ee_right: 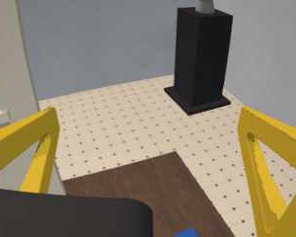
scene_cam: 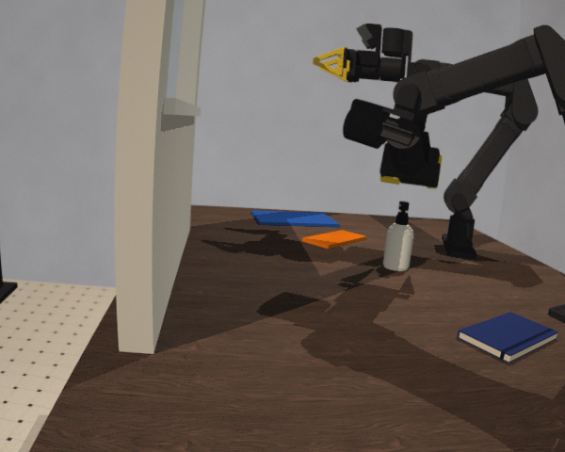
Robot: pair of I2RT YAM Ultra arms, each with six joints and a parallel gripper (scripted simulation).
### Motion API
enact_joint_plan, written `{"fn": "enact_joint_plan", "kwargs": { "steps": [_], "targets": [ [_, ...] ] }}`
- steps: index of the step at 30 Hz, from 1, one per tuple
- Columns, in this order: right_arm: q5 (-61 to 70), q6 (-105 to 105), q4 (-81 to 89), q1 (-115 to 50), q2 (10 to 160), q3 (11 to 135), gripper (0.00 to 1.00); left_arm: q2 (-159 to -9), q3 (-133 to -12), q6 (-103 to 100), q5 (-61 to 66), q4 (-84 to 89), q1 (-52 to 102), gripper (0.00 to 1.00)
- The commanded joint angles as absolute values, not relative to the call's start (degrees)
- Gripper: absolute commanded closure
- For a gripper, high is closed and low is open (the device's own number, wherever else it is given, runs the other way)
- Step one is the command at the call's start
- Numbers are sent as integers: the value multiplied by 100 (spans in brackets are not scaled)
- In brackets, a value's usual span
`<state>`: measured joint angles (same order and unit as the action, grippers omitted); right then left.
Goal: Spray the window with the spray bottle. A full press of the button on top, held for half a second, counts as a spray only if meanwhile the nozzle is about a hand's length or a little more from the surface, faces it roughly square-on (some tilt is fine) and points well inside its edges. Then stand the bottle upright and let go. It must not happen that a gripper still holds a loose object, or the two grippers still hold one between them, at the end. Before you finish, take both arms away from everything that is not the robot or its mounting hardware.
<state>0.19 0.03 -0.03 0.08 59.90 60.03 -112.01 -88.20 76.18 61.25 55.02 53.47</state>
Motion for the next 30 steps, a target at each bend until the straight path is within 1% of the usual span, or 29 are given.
{"fn": "enact_joint_plan", "kwargs": {
  "steps": [1, 12, 15, 17, 19, 22, 23, 26, 30],
  "targets": [
    [-15, -21, -30, -37, 5963, 6206, 0, -10798, -8244, 7644, 6200, 5286, 5418, 35],
    [-15, -21, -30, -37, 5963, 6206, 0, -9216, -6240, 7248, 6110, 4495, 5571, 35],
    [-15, -21, -30, -37, 5963, 6206, 0, -9125, -6077, 7147, 5942, 4290, 5469, 35],
    [-15, -21, -30, -37, 5963, 6206, 0, -9241, -6298, 7241, 5042, 4426, 5387, 35],
    [-15, -21, -30, -37, 5963, 6206, 0, -9058, -6107, 7299, 4549, 4663, 5526, 35],
    [-15, -21, -30, -37, 5963, 6206, 0, -9077, -6208, 7277, 3794, 4610, 5536, 35],
    [-15, -21, -29, -37, 5965, 6206, 0, -8959, -6522, 7191, 3680, 4649, 5348, 35],
    [-20, -22, -29, -40, 5967, 6206, 0, -8938, -6618, 7428, 4208, 5245, 5132, 35],
    [-19, -22, -27, -44, 5972, 6206, 0, -8832, -6815, 7560, 4129, 5565, 4829, 35]
  ]
}}
